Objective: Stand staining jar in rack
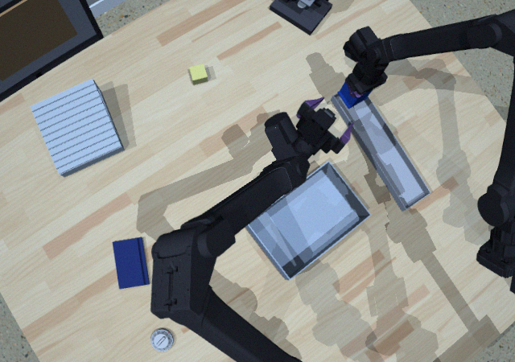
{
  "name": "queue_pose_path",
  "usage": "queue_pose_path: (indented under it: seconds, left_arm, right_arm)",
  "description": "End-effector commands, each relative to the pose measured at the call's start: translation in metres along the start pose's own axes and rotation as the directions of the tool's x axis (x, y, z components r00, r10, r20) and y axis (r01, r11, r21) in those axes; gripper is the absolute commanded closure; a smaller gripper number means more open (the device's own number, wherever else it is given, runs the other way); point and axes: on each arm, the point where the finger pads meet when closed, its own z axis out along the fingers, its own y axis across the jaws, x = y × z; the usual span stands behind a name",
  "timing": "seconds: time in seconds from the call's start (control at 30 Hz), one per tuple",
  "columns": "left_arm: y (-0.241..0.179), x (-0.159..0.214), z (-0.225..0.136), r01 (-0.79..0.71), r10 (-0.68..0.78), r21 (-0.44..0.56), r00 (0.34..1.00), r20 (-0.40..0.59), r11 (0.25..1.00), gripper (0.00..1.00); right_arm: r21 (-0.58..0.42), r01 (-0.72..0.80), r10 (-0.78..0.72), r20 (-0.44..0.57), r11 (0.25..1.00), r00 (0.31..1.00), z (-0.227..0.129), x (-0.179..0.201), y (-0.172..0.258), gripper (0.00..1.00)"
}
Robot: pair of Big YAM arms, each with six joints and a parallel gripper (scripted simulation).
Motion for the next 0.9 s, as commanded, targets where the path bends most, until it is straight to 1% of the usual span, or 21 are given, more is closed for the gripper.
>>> queue_pose_path:
  seconds: [0.0, 0.13, 0.17, 0.23, 0.5, 0.57, 0.87]
  left_arm:
    - [0.010, -0.029, 0.007, -0.039, 0.039, -0.015, 0.998, 0.045, 0.999, 0.00]
    - [0.010, -0.029, 0.007, -0.039, 0.039, -0.015, 0.998, 0.045, 0.999, 0.00]
    - [0.010, -0.029, 0.007, -0.039, 0.039, -0.015, 0.998, 0.045, 0.999, 0.00]
    - [0.010, -0.029, 0.007, -0.039, 0.039, -0.015, 0.998, 0.045, 0.999, 0.00]
    - [0.010, -0.029, 0.007, -0.039, 0.039, -0.015, 0.998, 0.045, 0.999, 0.00]
    - [0.010, -0.029, 0.007, -0.039, 0.039, -0.015, 0.998, 0.045, 0.999, 0.00]
    - [0.010, -0.029, 0.007, -0.039, 0.039, -0.015, 0.998, 0.045, 0.999, 0.00]
  right_arm:
    - [0.000, -0.042, 0.042, 0.016, 0.999, 0.999, 0.012, -0.006, -0.007, 0.44]
    - [-0.004, -0.039, 0.039, 0.022, 0.999, 0.999, 0.012, -0.007, -0.002, 0.44]
    - [-0.007, -0.037, 0.038, 0.047, 0.999, 0.998, 0.002, -0.015, 0.000, 0.44]
    - [-0.015, -0.030, 0.031, 0.048, 0.999, 0.998, 0.001, -0.016, 0.007, 0.44]
    - [-0.011, -0.033, 0.033, 0.047, 0.999, 0.998, 0.002, -0.015, 0.004, 0.44]
    - [-0.006, -0.024, 0.024, 0.038, 1.000, 0.999, -0.001, -0.020, 0.002, 0.44]
    - [-0.001, -0.004, 0.004, 0.032, 1.000, 0.999, 0.012, -0.012, -0.001, 0.44]
